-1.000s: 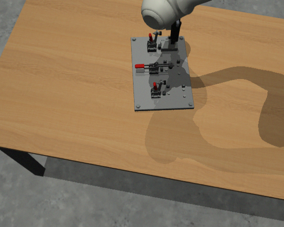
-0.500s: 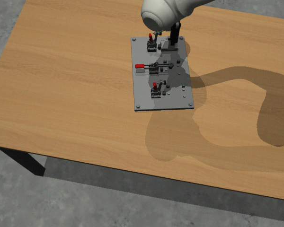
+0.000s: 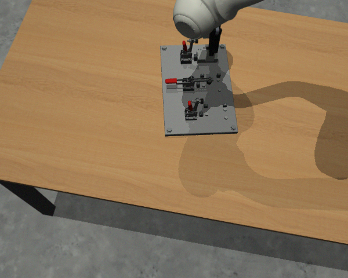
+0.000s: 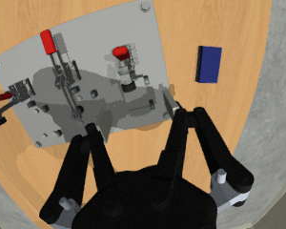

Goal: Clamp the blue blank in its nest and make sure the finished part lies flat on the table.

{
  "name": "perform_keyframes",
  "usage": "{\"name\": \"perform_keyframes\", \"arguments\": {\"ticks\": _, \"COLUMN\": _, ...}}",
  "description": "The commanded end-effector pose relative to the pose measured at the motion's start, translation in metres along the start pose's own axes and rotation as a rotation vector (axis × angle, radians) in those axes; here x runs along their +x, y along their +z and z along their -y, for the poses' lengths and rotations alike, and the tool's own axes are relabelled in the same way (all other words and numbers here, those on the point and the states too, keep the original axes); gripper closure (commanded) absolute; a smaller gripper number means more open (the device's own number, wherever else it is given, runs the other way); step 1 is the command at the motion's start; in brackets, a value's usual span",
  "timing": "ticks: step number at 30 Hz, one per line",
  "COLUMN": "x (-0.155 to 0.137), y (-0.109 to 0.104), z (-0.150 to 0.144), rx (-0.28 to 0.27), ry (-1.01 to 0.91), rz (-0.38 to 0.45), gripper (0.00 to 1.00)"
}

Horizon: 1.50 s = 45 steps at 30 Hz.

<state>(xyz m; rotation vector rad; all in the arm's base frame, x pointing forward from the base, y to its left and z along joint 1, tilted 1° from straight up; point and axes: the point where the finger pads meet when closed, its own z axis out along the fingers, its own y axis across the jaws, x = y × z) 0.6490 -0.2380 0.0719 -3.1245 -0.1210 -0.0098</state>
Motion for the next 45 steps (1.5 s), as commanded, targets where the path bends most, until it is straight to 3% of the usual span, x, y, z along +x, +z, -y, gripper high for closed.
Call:
{"name": "perform_keyframes", "arguments": {"ticks": 1, "x": -0.002, "y": 0.004, "z": 0.0, "rx": 0.007, "ry": 0.002, "rz": 0.001, "gripper": 0.42}}
{"name": "perform_keyframes", "arguments": {"ticks": 24, "x": -0.003, "y": 0.006, "z": 0.0, "rx": 0.007, "ry": 0.002, "rz": 0.001, "gripper": 0.42}}
{"name": "perform_keyframes", "arguments": {"ticks": 45, "x": -0.003, "y": 0.044, "z": 0.0, "rx": 0.007, "ry": 0.002, "rz": 0.001, "gripper": 0.42}}
